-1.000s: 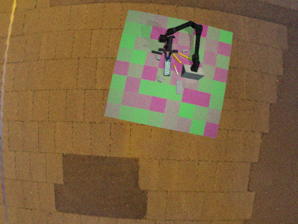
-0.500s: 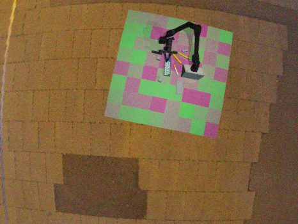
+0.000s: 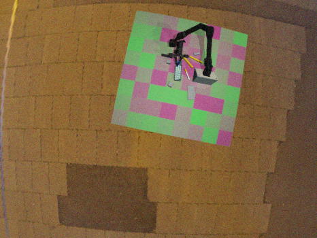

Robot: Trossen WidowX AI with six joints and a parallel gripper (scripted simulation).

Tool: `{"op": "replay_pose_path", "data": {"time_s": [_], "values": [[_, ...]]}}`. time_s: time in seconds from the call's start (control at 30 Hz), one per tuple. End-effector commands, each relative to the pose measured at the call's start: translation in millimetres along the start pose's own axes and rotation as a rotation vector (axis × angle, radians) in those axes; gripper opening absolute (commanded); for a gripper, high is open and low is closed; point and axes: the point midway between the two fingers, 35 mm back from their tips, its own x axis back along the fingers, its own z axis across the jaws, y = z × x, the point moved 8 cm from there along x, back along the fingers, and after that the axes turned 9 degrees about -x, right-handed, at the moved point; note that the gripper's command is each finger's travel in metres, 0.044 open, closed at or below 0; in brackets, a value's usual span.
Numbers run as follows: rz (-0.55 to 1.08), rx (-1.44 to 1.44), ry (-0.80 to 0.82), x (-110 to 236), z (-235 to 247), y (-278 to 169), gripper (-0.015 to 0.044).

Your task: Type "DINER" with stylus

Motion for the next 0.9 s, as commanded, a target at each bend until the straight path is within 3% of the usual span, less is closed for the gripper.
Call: {"op": "replay_pose_path", "data": {"time_s": [0.0, 0.87], "values": [[-0.003, 0.003, -0.005, -2.2, -0.4, 1.8, 0.0081], [-0.003, 0.003, -0.005, -6.8, 0.8, 9.6, 0.0081]]}}
